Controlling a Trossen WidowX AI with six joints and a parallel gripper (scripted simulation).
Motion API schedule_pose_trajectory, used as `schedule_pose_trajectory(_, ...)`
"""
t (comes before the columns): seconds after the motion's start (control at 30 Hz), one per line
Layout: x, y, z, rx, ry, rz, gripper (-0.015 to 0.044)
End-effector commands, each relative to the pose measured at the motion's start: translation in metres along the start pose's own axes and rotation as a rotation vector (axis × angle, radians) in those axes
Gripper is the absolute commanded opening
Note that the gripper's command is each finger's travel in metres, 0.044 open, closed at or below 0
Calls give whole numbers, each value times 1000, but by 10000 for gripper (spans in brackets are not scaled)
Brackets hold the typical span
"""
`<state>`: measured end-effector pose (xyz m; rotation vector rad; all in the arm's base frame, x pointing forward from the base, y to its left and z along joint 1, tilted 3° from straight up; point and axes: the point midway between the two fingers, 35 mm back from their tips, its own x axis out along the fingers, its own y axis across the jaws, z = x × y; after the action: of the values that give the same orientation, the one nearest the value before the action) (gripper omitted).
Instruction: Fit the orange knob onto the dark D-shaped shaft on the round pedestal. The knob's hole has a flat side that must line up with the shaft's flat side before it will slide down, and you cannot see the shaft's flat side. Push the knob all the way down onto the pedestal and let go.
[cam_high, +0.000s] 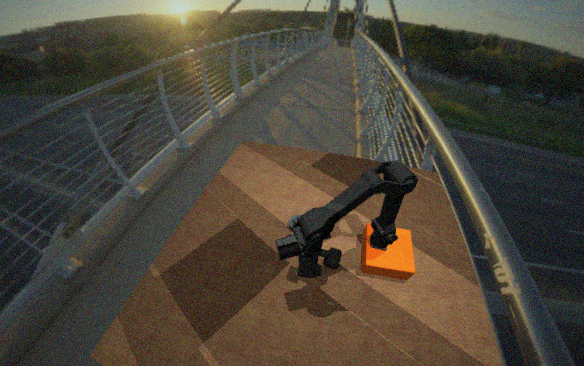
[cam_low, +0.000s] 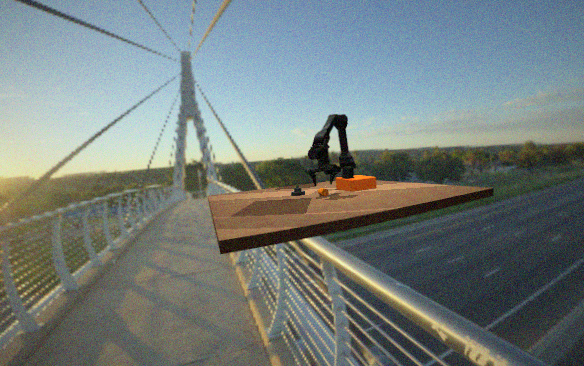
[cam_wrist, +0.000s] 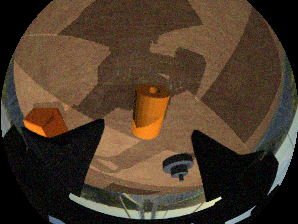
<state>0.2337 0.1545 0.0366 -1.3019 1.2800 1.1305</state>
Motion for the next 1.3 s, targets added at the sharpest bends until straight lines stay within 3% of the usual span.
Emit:
schedule_pose_trajectory(0.0,6,1,2,3,-5,3,440)
schedule_pose_trajectory(0.97,50,1,10,3,-5,3,440)
schedule_pose_trajectory(1.2,50,1,10,3,-5,3,256)
schedule_pose_trajectory(1.27,50,1,10,3,-5,3,240)
